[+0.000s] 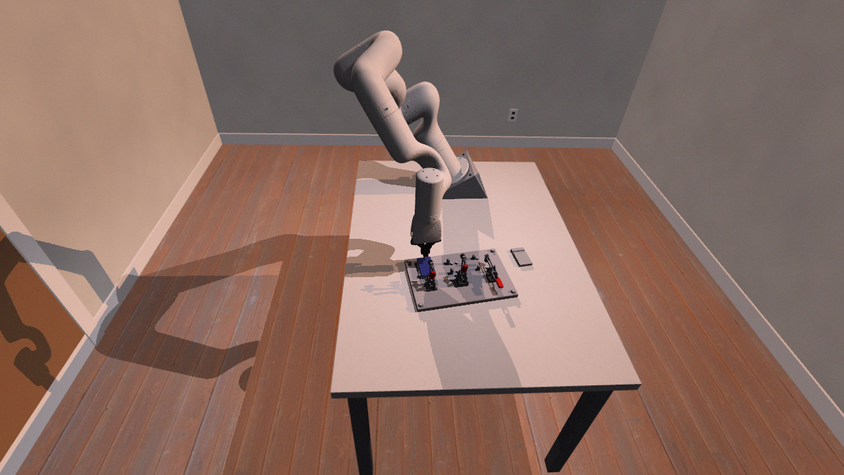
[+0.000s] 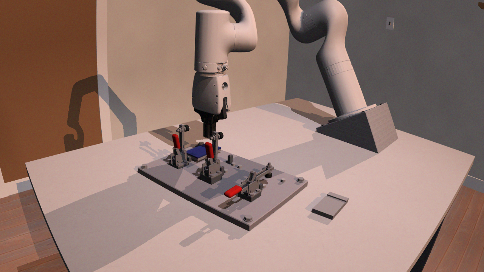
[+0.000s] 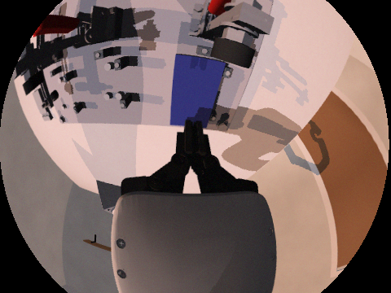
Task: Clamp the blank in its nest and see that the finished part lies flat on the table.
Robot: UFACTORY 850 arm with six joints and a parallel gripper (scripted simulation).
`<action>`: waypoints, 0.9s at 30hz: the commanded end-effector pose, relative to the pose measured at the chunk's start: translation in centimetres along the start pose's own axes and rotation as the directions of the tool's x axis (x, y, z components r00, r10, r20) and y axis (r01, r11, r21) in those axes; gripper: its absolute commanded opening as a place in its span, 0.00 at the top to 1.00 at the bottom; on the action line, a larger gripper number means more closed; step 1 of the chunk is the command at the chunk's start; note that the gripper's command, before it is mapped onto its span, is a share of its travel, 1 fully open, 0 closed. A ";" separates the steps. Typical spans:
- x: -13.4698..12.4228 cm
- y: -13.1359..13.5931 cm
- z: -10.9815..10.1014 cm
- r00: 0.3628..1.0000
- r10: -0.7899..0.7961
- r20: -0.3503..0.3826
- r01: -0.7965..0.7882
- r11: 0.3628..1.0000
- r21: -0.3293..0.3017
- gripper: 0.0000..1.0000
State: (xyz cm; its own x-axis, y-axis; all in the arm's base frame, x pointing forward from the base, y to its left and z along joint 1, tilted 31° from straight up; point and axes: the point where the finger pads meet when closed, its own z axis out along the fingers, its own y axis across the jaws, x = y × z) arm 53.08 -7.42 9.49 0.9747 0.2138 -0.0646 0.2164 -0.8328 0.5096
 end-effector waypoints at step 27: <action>-5.4 0.0 2.4 1.000 0.000 -0.001 0.000 1.000 0.000 1.00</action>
State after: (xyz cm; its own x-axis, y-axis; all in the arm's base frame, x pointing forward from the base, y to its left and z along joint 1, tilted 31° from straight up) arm 47.82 -9.45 8.45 0.9747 0.2140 -0.0644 0.2165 -0.8326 0.5098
